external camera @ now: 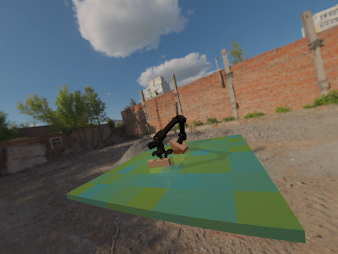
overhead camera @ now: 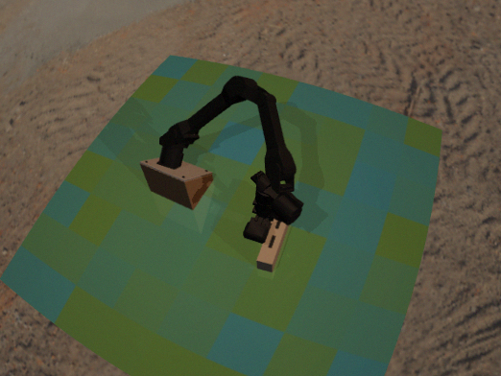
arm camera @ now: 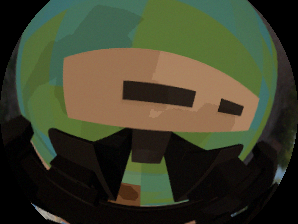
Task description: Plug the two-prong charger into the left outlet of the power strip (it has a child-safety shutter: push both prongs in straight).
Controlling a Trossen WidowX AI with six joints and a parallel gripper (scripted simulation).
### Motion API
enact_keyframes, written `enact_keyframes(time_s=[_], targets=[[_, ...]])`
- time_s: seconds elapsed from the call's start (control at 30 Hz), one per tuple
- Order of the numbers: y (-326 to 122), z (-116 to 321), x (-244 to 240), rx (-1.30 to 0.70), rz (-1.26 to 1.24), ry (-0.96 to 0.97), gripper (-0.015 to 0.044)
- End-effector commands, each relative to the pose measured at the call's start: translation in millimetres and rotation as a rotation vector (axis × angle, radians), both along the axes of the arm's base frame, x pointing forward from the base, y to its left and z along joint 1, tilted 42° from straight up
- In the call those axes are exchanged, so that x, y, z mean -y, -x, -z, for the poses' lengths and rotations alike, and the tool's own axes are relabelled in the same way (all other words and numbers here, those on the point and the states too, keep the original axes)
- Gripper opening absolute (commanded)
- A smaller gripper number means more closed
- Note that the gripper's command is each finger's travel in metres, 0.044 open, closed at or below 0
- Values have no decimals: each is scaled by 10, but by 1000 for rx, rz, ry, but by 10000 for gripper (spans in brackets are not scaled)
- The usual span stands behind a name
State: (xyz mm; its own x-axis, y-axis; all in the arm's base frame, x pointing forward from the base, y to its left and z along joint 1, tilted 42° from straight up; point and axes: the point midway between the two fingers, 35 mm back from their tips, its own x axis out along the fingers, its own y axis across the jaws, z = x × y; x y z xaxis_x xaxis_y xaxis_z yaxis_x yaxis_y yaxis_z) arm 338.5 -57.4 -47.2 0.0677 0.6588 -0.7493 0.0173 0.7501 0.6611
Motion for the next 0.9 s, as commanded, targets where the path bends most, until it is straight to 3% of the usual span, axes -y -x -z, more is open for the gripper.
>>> enact_keyframes(time_s=[0.0, 0.87], targets=[[-66, -2, -10, 30, -5, 5, 0], [-63, -27, 11, 30, -5, 5, 0]])
